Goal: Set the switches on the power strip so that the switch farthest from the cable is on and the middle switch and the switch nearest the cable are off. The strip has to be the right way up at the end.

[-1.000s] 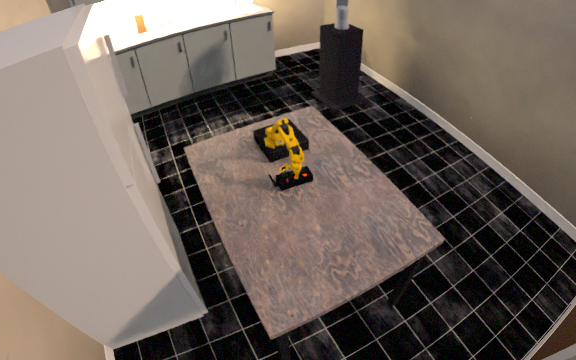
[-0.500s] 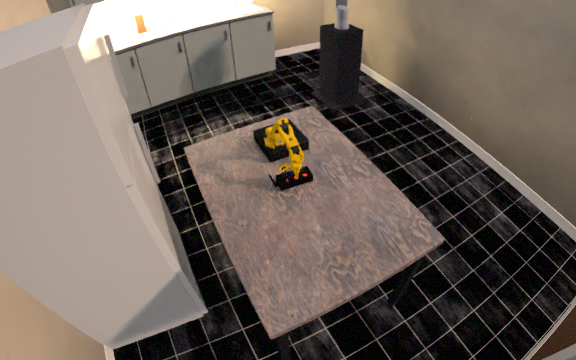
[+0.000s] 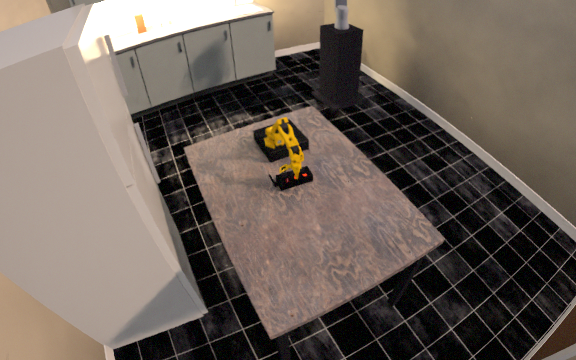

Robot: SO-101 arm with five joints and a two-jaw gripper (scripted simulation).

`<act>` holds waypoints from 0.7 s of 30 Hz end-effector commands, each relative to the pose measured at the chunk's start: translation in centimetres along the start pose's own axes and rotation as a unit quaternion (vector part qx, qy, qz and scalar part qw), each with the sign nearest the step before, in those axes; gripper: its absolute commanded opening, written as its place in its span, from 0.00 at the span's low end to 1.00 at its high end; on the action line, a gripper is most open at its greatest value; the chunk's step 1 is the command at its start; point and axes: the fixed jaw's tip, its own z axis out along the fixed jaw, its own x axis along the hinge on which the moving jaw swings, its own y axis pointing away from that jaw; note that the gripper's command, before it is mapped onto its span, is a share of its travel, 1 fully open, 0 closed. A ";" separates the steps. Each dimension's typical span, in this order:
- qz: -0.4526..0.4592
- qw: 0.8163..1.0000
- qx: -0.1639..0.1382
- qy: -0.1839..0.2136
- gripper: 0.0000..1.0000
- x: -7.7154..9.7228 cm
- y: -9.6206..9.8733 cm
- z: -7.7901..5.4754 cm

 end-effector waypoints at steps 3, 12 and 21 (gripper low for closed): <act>-0.007 0.999 0.038 -0.014 0.00 -0.4 -1.7 1.9; -0.007 0.999 0.038 -0.014 0.00 -0.4 -1.7 2.0; -0.007 0.999 0.038 -0.014 0.00 -0.2 -1.2 1.1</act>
